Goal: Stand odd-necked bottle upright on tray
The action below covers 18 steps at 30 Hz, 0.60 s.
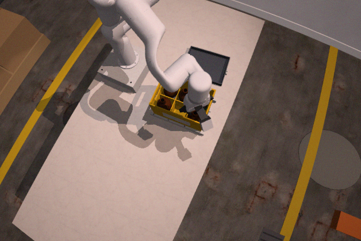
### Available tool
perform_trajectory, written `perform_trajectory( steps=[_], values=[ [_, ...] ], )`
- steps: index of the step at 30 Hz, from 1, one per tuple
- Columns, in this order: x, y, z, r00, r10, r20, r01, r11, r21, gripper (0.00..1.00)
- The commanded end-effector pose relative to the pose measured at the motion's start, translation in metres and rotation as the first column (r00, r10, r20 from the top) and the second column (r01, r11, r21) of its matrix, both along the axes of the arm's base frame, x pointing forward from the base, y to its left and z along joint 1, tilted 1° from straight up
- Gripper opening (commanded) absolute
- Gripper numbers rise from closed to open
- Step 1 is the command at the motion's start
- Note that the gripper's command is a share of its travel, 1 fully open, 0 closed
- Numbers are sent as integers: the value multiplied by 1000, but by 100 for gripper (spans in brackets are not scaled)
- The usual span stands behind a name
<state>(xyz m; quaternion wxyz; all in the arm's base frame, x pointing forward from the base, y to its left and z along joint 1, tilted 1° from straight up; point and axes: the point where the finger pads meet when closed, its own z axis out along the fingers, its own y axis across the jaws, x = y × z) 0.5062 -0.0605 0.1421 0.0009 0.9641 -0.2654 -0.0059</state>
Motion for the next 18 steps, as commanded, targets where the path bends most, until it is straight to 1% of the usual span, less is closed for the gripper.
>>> perform_trajectory(
  steps=[1, 6, 12, 13, 18],
  values=[
    [1, 0, 9, 1000, 0, 3, 0, 1000, 0, 65],
    [1, 0, 13, 1000, 0, 3, 0, 1000, 0, 65],
    [1, 0, 13, 1000, 0, 3, 0, 1000, 0, 65],
    [1, 0, 13, 1000, 0, 3, 0, 1000, 0, 0],
    [1, 0, 13, 1000, 0, 3, 0, 1000, 0, 0]
  ],
)
